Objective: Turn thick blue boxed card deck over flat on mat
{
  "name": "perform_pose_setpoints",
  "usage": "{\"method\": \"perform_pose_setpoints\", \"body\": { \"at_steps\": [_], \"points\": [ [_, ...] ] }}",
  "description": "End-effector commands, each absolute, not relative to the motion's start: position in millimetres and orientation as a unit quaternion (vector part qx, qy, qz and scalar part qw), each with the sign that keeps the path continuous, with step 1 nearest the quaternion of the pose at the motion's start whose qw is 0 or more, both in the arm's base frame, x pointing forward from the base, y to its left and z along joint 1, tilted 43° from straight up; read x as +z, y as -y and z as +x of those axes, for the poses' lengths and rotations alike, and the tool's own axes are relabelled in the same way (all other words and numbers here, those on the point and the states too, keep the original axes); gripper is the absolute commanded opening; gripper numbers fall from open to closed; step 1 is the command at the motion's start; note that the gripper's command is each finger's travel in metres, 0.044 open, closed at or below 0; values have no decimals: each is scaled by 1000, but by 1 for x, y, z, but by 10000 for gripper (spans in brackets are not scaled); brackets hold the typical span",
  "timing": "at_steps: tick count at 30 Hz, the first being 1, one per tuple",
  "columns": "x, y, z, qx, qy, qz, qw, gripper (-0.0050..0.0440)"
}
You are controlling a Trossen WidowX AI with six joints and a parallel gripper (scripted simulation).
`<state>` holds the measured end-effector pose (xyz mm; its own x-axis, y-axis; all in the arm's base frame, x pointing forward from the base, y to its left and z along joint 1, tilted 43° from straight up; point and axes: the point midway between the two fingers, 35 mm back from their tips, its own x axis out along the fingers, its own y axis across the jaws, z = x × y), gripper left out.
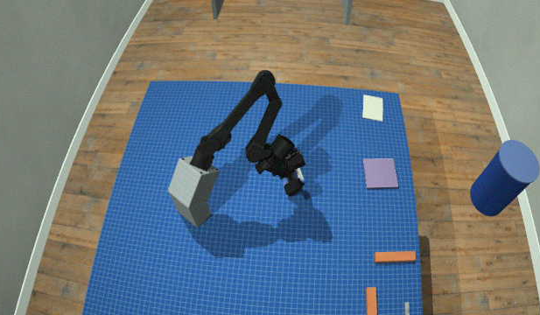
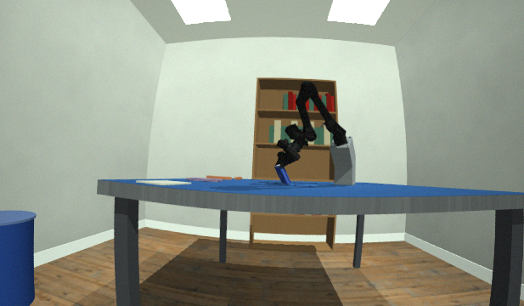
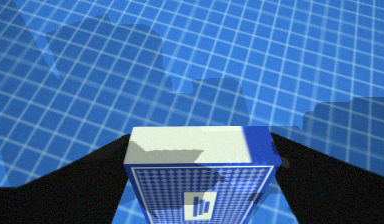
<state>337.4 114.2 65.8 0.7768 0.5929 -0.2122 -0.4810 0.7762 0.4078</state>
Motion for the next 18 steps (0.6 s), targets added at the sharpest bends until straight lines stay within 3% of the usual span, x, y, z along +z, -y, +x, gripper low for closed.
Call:
{"method": "perform_pose_setpoints", "body": {
  "at_steps": [1, 18],
  "points": [
    [66, -111, 329, 293, -174, 163, 926, 363],
    [62, -112, 328, 293, -180, 164, 924, 363]
  ]
}}
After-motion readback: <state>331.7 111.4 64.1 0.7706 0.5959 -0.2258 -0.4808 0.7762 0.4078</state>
